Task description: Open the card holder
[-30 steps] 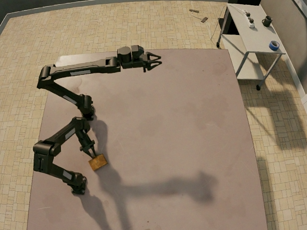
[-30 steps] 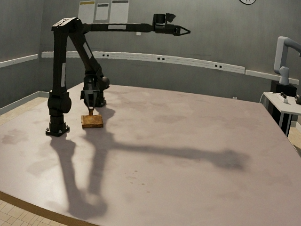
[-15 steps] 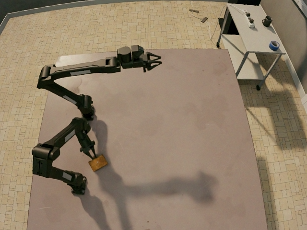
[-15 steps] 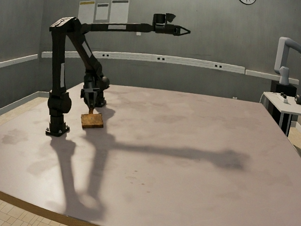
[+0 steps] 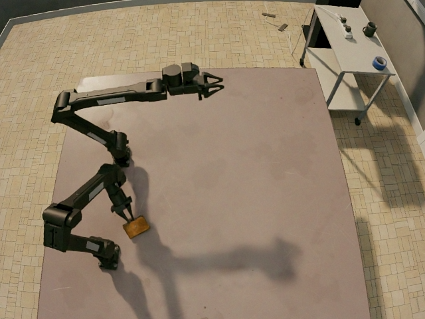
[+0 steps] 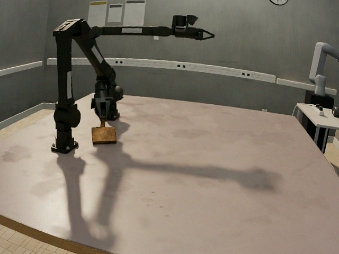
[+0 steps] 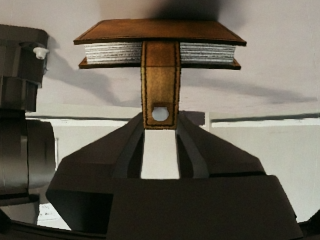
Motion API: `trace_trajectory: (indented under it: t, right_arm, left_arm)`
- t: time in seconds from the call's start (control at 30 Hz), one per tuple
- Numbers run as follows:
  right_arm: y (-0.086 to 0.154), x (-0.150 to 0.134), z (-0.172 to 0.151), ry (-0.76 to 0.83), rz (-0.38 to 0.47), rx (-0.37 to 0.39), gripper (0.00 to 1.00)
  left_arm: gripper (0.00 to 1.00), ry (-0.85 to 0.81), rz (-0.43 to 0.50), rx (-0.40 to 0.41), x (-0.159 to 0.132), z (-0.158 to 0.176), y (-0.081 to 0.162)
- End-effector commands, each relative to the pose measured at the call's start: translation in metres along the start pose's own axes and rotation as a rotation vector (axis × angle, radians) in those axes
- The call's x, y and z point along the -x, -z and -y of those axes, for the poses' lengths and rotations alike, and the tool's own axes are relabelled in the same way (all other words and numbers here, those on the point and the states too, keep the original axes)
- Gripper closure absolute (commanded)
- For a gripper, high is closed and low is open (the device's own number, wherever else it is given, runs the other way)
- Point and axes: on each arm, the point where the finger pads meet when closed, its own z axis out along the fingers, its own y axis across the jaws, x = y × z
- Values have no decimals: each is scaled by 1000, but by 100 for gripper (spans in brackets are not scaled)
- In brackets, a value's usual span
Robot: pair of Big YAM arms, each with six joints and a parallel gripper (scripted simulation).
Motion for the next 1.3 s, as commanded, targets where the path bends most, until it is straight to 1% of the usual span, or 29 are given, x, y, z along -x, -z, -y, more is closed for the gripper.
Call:
trace_trajectory:
  t: [0.0,0.03,0.07,0.1,0.3,0.37,0.47,0.53,0.6,0.67,0.87,0.93,1.03,1.1,1.17,1.27]
  right_arm:
    - [0,-12,-1,5,4,2,79]
    - [5,-12,4,-4,17,-5,79]
    - [4,-13,3,-3,15,-4,79]
    - [-2,-15,-2,6,3,3,79]
    - [3,-17,3,-7,14,-5,79]
    - [-5,-22,-2,9,0,4,79]
    - [0,-24,3,-3,15,-4,79]
    - [-6,-27,-2,7,3,3,79]
    - [-2,-29,3,-1,14,-4,79]
    - [-8,-31,-2,7,3,3,79]
    - [-4,-33,3,-8,14,-6,79]
    - [-12,-36,-2,5,6,1,79]
    - [-9,-38,3,-4,17,-6,79]
    - [-15,-40,-1,3,8,0,79]
    - [-12,-41,3,-8,21,-10,79]
    - [-18,-42,2,-7,21,-9,79]
  left_arm:
    - [64,11,36,-12,18,7,5]
    - [64,11,36,-12,18,7,5]
    - [64,11,36,-12,18,7,5]
    - [64,11,36,-12,18,7,5]
    - [64,11,36,-12,18,7,5]
    - [64,11,36,-12,18,7,5]
    - [64,11,36,-12,18,7,5]
    - [64,11,36,-12,18,7,5]
    - [64,11,36,-12,18,7,5]
    - [64,11,36,-12,18,7,5]
    - [64,11,36,-12,18,7,5]
    - [64,11,36,-12,18,7,5]
    - [64,11,36,-12,18,7,5]
    - [64,11,36,-12,18,7,5]
    - [64,11,36,-12,18,7,5]
    - [64,11,36,-12,18,7,5]
